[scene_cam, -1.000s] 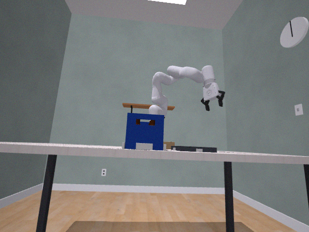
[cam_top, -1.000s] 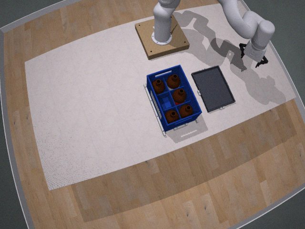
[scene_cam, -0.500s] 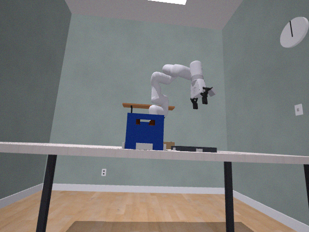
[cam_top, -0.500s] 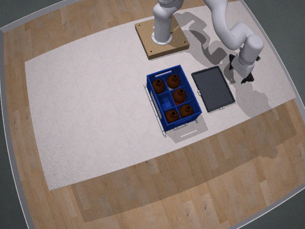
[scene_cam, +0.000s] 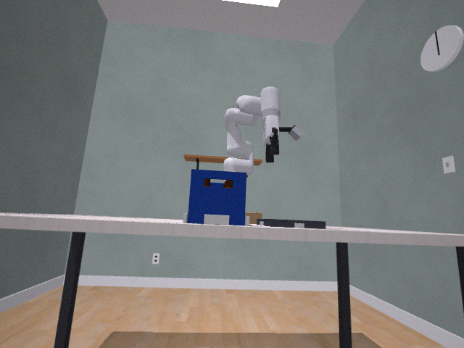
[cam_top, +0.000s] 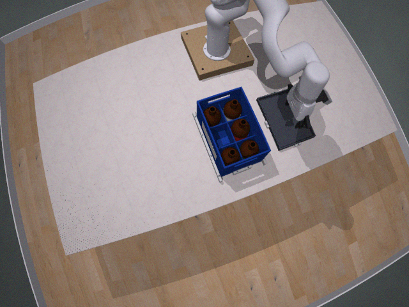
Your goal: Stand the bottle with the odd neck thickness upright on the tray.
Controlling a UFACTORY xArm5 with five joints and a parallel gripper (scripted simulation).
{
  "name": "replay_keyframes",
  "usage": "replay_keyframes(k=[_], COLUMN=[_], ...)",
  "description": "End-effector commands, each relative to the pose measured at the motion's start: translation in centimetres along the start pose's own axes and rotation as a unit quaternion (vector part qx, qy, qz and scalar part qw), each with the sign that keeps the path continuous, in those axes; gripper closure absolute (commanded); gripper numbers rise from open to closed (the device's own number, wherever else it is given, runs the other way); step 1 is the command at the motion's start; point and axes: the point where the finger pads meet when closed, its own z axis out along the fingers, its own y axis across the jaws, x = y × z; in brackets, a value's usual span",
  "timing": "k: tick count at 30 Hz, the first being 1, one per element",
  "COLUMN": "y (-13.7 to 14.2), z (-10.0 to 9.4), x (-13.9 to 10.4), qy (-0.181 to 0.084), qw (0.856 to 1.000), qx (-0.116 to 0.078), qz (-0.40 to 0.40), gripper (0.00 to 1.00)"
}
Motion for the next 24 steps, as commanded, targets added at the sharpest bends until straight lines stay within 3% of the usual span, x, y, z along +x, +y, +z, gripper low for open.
replay_keyframes(k=[1, 6, 8, 9, 24], y=[0.5, 0.4, 0.4, 0.1, -2.7], z=[0.0, 0.1, 0.1, 0.2, 0.5], x=[-4.2, -8.4, -8.4, -10.9, -21.7], qy=[-0.003, -0.007, -0.007, -0.009, -0.017], qw=[0.999, 0.994, 0.994, 0.989, 0.954], qx=[0.002, 0.007, 0.007, 0.009, 0.022], qz=[0.054, 0.111, 0.111, 0.144, 0.298], gripper=[0.00, 0.00, 0.00, 0.00, 0.00])
